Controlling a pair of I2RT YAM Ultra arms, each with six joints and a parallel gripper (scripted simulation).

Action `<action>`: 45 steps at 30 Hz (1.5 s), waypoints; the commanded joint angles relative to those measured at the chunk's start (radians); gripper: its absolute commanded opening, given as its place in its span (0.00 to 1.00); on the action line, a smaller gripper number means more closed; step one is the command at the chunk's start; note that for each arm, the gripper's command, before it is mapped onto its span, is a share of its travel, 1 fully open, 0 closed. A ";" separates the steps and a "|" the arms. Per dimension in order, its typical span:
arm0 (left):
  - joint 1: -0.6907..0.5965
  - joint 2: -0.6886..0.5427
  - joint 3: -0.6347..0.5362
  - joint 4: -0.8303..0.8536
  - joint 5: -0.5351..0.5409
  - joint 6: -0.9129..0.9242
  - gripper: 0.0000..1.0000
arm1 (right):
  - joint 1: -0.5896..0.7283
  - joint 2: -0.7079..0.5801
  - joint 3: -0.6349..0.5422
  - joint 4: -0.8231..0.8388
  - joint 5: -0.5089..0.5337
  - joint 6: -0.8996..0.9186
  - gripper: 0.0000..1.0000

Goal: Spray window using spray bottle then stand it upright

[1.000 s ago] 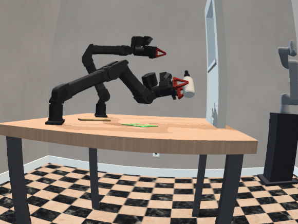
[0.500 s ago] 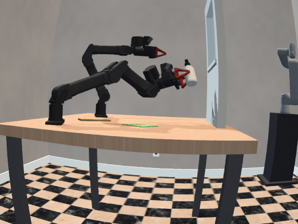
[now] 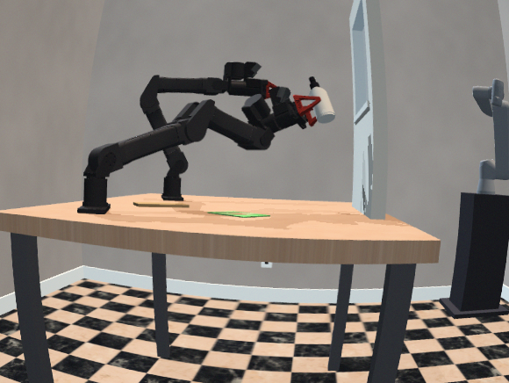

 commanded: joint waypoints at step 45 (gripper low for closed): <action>-0.506 0.589 0.966 -0.757 0.166 -0.168 0.00 | -0.004 -0.044 0.045 -0.003 -0.013 -0.005 0.00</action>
